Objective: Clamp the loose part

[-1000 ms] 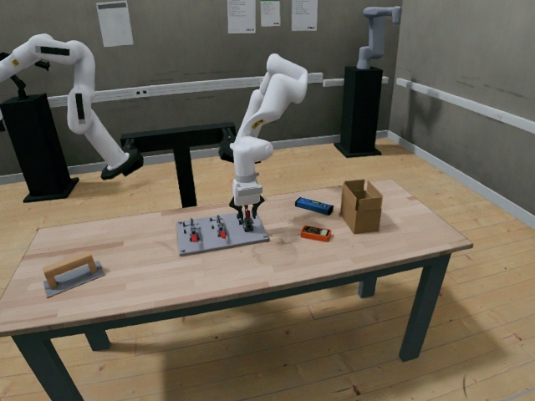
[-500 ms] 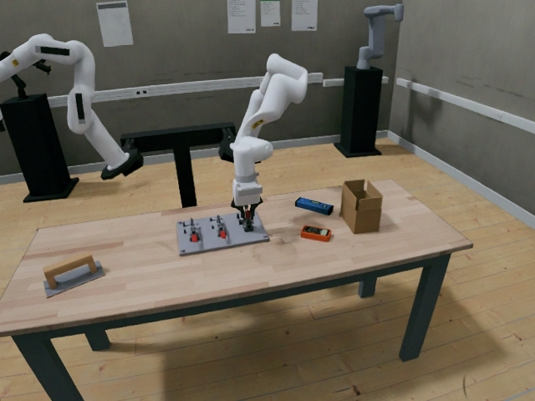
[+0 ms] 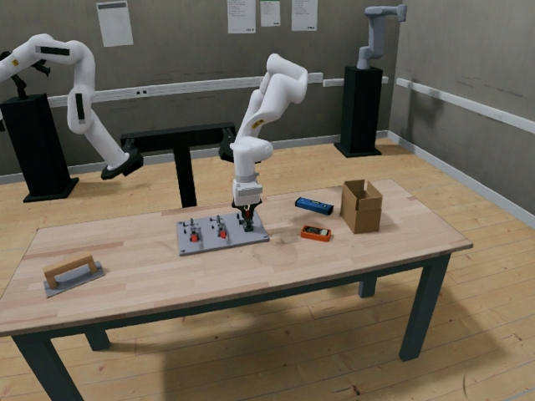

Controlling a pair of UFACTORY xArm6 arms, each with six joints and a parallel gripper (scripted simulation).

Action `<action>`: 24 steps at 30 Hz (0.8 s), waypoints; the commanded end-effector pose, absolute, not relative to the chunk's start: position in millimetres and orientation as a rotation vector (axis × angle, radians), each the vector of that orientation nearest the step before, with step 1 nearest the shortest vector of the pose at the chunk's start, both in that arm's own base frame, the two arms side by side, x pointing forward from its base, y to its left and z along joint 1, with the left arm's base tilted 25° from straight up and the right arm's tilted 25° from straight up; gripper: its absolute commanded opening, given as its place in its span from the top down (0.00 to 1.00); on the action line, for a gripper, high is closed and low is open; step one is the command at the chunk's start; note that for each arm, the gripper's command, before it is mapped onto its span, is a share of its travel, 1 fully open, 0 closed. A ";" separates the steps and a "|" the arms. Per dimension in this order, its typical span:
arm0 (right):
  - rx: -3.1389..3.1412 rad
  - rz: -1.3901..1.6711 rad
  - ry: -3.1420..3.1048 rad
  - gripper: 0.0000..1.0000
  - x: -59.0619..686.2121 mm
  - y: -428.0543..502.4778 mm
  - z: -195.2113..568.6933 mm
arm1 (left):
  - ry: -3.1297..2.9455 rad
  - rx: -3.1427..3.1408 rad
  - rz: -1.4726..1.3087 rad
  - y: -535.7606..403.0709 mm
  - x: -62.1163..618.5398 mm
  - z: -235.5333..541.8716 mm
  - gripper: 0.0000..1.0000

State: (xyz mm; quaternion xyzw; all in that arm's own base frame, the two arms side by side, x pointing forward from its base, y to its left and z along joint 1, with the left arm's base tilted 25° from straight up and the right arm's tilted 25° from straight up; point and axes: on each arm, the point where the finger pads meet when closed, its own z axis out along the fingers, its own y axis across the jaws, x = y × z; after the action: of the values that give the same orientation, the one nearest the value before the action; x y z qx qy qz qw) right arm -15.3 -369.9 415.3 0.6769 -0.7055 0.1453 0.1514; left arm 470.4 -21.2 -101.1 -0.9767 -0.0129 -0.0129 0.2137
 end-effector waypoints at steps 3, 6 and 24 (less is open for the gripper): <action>1.939 0.423 -2.021 0.00 -15.3 -370.4 418.3 | -0.035 -2.712 -0.044 -22.5 472.8 -99.3 0.79; 1.939 0.423 -2.021 0.00 -15.3 -370.4 418.3 | -0.035 -2.712 -0.044 -22.5 472.8 -99.3 0.79; 1.939 0.423 -2.021 0.00 -15.3 -370.4 418.3 | -0.036 -2.712 -0.044 -22.4 476.0 -99.1 0.79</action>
State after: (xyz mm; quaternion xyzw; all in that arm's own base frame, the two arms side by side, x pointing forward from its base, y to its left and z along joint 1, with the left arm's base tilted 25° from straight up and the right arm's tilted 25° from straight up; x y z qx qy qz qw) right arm -15.3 -369.9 415.3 0.6769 -0.7055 0.1453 0.1514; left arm 472.3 -21.2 -101.0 -0.9767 -0.0129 -0.0127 0.2138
